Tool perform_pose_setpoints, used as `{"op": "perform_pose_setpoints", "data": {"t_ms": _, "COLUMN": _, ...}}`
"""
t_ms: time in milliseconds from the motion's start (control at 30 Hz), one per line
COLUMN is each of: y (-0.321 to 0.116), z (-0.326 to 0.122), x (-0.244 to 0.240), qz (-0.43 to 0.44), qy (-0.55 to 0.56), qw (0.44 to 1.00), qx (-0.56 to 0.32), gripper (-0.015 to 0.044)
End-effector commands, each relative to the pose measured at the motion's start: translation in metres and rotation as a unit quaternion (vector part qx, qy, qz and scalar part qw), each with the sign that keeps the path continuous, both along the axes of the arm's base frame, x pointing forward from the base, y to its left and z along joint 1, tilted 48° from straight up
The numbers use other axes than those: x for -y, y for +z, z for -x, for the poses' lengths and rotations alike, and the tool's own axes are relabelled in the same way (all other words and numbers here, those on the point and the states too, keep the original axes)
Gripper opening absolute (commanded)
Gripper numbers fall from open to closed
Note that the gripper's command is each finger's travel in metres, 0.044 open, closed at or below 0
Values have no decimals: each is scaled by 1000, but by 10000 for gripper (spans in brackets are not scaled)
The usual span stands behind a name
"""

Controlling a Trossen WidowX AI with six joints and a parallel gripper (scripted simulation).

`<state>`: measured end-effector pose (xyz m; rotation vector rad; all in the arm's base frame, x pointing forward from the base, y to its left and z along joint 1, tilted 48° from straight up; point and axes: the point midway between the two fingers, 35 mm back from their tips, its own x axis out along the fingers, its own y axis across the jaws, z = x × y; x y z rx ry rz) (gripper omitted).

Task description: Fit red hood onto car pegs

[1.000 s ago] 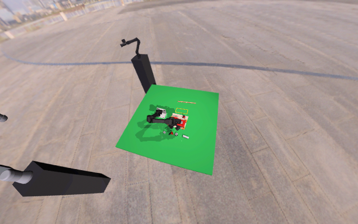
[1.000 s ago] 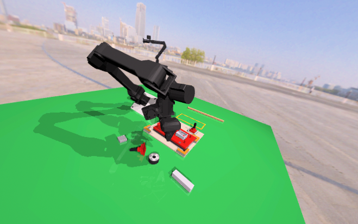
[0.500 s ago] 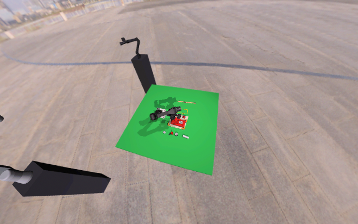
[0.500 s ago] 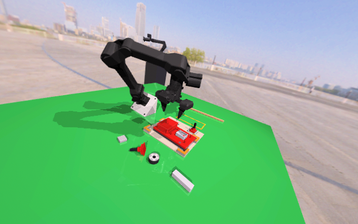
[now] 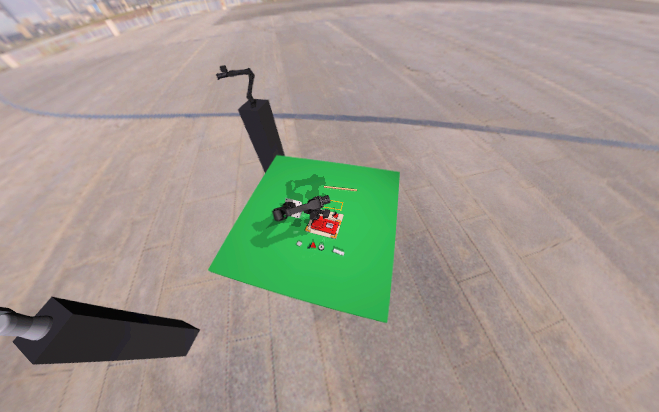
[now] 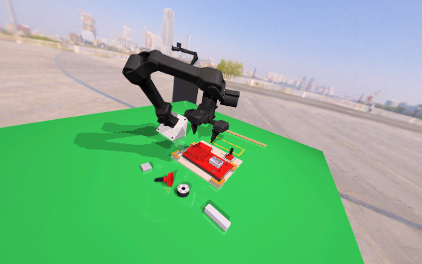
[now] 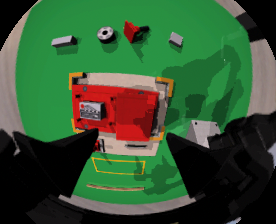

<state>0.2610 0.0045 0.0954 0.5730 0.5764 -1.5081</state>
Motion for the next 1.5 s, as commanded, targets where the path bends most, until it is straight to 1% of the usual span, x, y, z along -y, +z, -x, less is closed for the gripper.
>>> {"op": "perform_pose_setpoints", "data": {"t_ms": 0, "y": -3, "z": 1, "x": 2, "qz": 0, "qy": 2, "qw": 1000, "qx": -5, "gripper": 440}}
{"op": "perform_pose_setpoints", "data": {"t_ms": 1467, "y": -22, "z": 1, "x": 24, "qz": 0, "qy": 2, "qw": 1000, "qx": -5, "gripper": 440}}
